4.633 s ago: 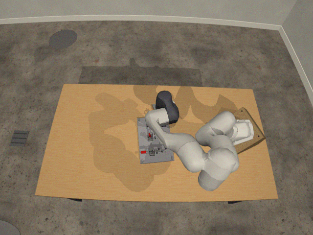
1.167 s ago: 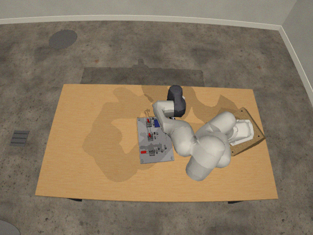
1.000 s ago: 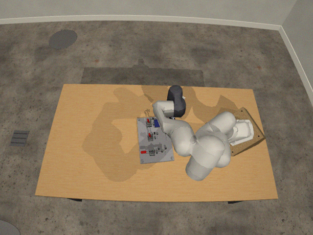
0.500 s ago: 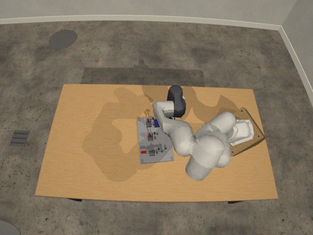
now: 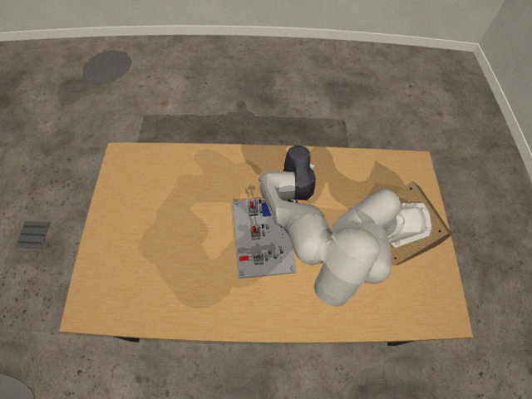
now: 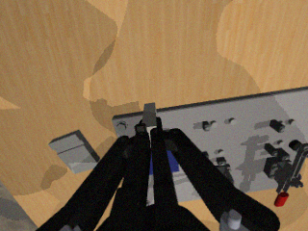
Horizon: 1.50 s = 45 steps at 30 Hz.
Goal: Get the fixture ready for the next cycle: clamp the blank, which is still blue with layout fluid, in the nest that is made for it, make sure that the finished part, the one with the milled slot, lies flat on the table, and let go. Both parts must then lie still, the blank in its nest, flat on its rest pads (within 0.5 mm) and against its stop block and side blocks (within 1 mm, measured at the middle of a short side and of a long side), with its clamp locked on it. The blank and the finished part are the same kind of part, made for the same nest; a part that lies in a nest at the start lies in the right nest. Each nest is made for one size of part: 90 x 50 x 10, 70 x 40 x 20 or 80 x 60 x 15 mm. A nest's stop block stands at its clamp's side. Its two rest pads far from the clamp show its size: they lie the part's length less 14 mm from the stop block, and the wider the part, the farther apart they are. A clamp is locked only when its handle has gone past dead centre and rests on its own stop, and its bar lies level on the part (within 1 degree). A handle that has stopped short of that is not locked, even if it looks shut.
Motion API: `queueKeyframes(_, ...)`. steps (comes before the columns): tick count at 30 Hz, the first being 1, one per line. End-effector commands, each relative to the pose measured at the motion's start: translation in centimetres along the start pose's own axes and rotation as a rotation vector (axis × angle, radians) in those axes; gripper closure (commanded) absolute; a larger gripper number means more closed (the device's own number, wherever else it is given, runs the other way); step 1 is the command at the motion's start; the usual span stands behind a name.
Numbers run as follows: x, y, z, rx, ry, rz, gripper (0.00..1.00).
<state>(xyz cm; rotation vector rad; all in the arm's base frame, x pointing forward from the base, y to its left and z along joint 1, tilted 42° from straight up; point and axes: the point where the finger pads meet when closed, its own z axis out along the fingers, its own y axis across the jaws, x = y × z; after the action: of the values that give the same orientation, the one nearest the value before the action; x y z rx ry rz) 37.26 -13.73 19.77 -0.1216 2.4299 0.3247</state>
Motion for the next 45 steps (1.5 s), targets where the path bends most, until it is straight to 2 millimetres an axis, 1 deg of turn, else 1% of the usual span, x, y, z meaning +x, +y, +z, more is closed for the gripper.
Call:
queueKeyframes(1,-0.16,-0.05,0.04,0.003,-0.003,-0.007,1.0)
queueKeyframes(45,-0.97,-0.04,0.04,0.003,-0.003,-0.007,1.0)
